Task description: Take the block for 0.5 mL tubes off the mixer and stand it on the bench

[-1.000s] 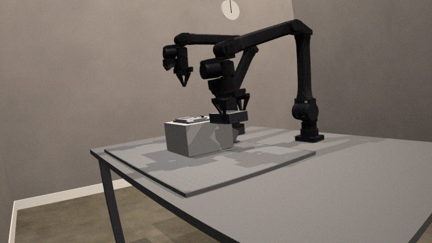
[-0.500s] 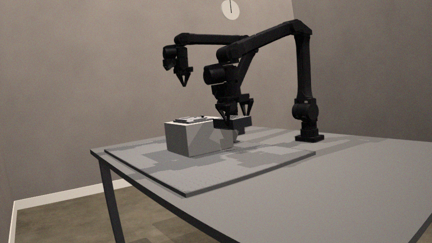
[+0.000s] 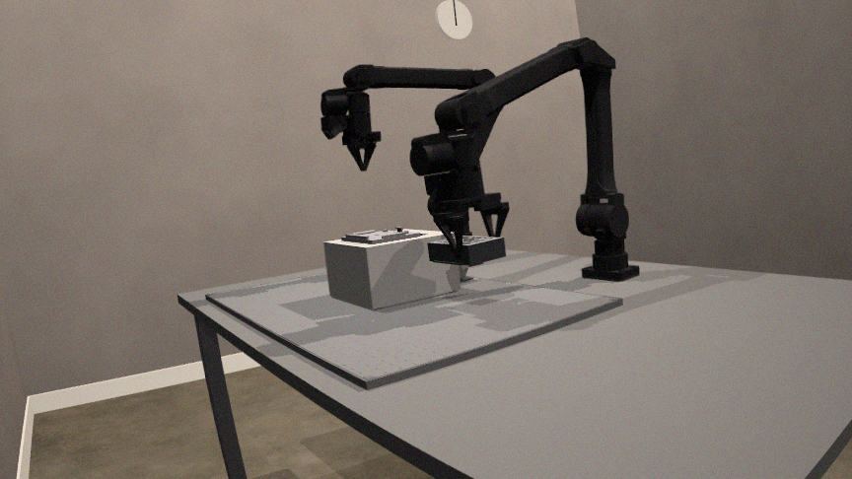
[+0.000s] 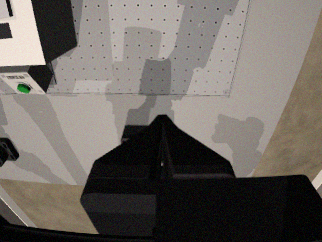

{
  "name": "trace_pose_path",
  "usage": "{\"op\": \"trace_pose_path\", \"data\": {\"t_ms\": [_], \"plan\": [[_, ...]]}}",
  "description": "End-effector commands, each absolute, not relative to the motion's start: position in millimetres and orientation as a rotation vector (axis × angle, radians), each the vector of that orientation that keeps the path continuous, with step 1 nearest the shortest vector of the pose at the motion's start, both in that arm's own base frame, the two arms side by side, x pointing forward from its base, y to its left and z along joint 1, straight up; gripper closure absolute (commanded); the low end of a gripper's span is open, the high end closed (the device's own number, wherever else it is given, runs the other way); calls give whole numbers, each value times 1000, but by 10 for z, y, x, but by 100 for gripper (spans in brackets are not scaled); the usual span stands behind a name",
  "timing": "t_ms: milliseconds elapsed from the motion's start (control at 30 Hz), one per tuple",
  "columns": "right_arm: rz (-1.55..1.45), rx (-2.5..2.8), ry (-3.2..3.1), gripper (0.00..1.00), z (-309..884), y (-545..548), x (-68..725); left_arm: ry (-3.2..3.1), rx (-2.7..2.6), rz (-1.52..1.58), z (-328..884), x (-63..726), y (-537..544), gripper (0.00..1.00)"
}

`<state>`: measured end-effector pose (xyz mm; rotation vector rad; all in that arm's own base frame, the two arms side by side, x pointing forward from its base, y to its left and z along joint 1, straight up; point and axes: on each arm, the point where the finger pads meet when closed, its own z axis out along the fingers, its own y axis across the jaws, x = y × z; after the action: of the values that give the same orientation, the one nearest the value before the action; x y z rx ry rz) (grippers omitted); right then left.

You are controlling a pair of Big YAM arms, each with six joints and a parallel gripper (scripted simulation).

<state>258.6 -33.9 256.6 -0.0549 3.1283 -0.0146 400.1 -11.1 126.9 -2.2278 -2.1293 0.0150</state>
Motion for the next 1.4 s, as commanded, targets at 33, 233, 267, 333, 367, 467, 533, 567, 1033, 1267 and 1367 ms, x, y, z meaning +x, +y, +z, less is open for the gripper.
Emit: {"op": "trace_pose_path", "data": {"t_ms": [33, 233, 267, 333, 367, 467, 533, 567, 1033, 1267, 1367], "plan": [[-22, -80, 3113, 100, 2629, -341, 2648, -2186, -2292, -113, 1621, 4243, -73, 100], [-22, -80, 3113, 100, 2627, -341, 2649, -2187, -2278, -109, 1500, 4191, 40, 100], [-22, -80, 3113, 100, 2627, -341, 2649, -2183, -2277, -103, 1469, 4170, 49, 100], [-22, -80, 3113, 100, 2626, -342, 2650, -2171, -2271, -69, 1377, 4114, 66, 100], [-22, -80, 3113, 100, 2625, -342, 2650, -2167, -2272, -56, 1350, 4105, 64, 100], [-22, -79, 3113, 100, 2624, -342, 2650, -2162, -2279, -47, 1375, 4155, -8, 100], [-22, -79, 3114, 100, 2624, -342, 2650, -2161, -2277, -55, 1397, 4165, -18, 100], [-22, -79, 3114, 100, 2624, -342, 2650, -2161, -2277, -55, 1397, 4165, -18, 100], [-23, -79, 3114, 100, 2618, -344, 2652, -2227, -2282, -138, 1690, 4350, 49, 100], [-23, -79, 3114, 100, 2616, -345, 2653, -2179, -2308, -135, 1665, 4350, -14, 100], [-23, -78, 3114, 100, 2615, -345, 2653, -2181, -2296, -120, 1620, 4355, -26, 100]]}}
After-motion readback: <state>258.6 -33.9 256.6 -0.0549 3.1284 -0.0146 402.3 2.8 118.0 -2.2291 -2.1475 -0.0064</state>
